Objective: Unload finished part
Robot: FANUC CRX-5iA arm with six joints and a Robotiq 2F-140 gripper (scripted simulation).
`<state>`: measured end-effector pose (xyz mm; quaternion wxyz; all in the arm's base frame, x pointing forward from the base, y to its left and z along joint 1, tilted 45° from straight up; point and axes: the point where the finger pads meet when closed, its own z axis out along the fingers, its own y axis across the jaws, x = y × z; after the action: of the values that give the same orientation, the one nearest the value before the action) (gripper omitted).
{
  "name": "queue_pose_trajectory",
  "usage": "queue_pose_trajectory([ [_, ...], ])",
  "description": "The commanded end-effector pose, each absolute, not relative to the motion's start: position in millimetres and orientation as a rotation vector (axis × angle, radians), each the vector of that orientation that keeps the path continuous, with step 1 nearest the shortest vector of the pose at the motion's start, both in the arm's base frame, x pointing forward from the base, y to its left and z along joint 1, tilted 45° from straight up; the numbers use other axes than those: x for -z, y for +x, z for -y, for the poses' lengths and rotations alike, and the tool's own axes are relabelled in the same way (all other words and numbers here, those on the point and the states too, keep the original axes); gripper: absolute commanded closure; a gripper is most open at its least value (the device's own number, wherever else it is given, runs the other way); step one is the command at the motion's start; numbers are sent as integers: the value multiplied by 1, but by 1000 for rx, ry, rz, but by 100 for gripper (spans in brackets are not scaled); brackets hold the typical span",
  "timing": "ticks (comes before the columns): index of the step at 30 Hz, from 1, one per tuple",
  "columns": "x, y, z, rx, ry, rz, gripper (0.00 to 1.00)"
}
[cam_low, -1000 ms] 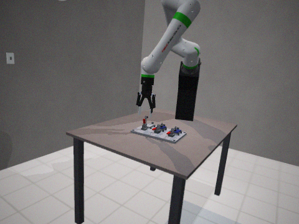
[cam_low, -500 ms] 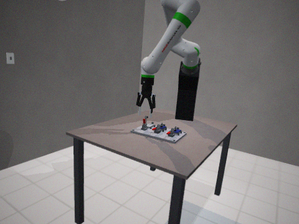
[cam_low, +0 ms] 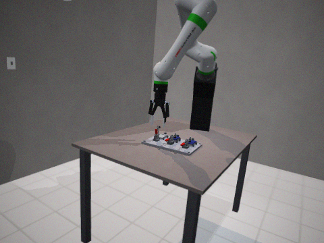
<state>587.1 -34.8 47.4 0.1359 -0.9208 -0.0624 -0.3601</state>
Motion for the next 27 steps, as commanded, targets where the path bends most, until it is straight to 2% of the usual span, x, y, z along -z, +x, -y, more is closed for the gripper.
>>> queue_pose_trajectory([
  [1,-45,584,35,1044,-2666,181,42],
  [27,2,534,36,1044,-2666,181,42],
])
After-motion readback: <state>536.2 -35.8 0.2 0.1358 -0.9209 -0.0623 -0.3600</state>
